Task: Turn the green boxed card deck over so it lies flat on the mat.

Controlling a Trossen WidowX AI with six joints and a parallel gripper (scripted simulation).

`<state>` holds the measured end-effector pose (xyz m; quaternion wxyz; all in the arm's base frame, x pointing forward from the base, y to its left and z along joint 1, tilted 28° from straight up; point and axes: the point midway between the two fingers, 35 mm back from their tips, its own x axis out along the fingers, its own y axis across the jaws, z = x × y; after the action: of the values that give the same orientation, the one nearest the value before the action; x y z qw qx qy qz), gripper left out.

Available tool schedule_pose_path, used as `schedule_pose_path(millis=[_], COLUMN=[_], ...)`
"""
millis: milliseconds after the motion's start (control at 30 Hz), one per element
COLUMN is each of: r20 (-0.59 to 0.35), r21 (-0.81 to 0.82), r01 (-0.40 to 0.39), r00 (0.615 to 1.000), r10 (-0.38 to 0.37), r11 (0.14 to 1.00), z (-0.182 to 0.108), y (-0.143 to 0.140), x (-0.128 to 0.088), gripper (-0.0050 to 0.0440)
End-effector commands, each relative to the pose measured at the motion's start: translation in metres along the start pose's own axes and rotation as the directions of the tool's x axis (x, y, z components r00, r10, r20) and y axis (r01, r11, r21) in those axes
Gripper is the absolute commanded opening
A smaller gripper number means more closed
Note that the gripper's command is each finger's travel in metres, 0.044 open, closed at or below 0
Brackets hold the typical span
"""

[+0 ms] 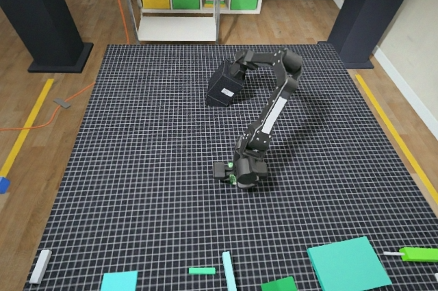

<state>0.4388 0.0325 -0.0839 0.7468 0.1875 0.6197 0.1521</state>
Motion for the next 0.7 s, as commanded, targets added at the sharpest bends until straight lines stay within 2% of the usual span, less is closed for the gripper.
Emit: schedule_pose_path(millis=[0, 267, 533, 667], r20=[0.07, 0.077, 0.191, 0.198], r21=[-0.009, -0.009, -0.008, -0.008], r01=[-0.004, -0.002, 0.003, 0.001], r00=[0.998, 0.997, 0.982, 0.98], r10=[0.005, 0.003, -0.002, 0.001], r11=[1.0, 1.0, 1.0, 1.0], z=[0.007, 0.006, 0.004, 0.0], y=[0.005, 0.005, 0.004, 0.004], x=[-0.02, -0.022, -0.024, -0.03], gripper=[0.0292, 0.0292, 0.0292, 0.0292])
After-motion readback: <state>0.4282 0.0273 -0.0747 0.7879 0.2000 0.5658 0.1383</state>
